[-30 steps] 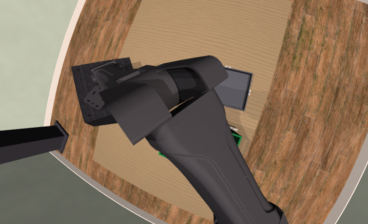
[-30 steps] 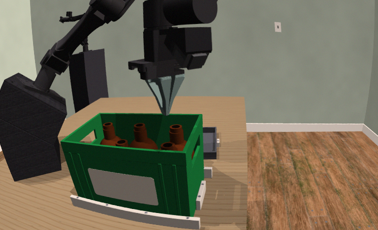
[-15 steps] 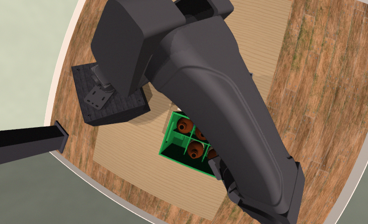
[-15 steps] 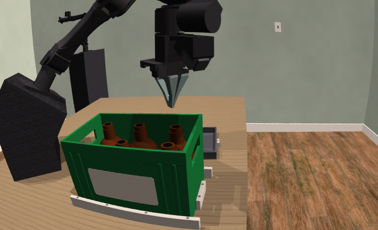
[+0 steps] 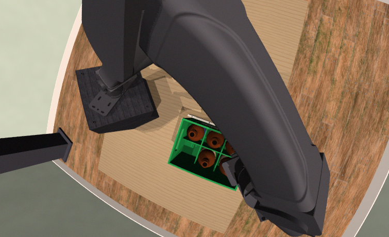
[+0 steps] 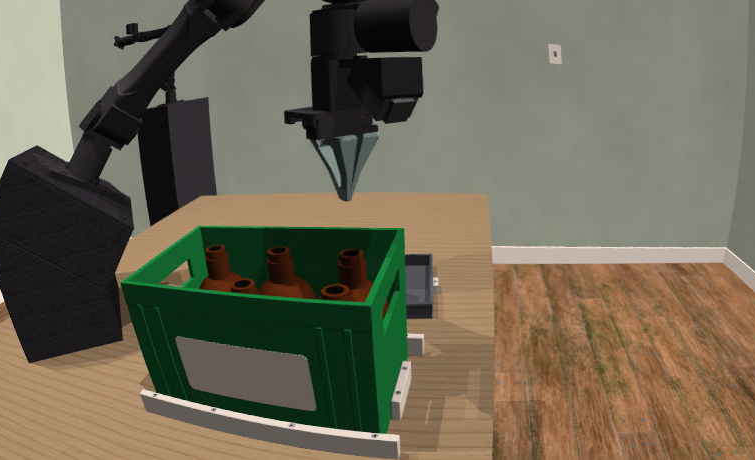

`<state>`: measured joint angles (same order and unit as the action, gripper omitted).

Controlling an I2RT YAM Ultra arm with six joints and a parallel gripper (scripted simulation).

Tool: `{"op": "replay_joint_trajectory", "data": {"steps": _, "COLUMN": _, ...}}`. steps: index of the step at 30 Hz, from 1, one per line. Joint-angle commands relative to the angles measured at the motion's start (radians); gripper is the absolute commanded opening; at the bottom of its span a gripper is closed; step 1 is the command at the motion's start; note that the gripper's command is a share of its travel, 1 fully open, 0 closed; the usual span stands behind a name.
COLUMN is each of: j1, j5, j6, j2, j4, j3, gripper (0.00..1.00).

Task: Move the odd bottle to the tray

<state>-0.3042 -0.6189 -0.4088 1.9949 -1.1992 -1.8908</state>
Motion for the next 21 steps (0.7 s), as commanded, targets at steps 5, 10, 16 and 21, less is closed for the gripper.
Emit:
{"op": "replay_joint_trajectory", "data": {"steps": 5, "j1": -0.029, "j5": 0.01, "j6": -0.011, "j2": -0.026, "j4": 0.019, "j3": 0.006, "gripper": 0.0}}
{"op": "replay_joint_trajectory", "data": {"steps": 10, "j1": -0.029, "j5": 0.01, "j6": -0.01, "j2": -0.016, "j4": 0.015, "j3": -0.033, "gripper": 0.61}}
{"op": "replay_joint_trajectory", "data": {"steps": 16, "j1": -0.029, "j5": 0.01, "j6": -0.01, "j2": -0.016, "j4": 0.015, "j3": -0.033, "gripper": 0.61}}
{"op": "replay_joint_trajectory", "data": {"steps": 21, "j1": -0.029, "j5": 0.01, "j6": -0.01, "j2": -0.016, "j4": 0.015, "j3": -0.033, "gripper": 0.61}}
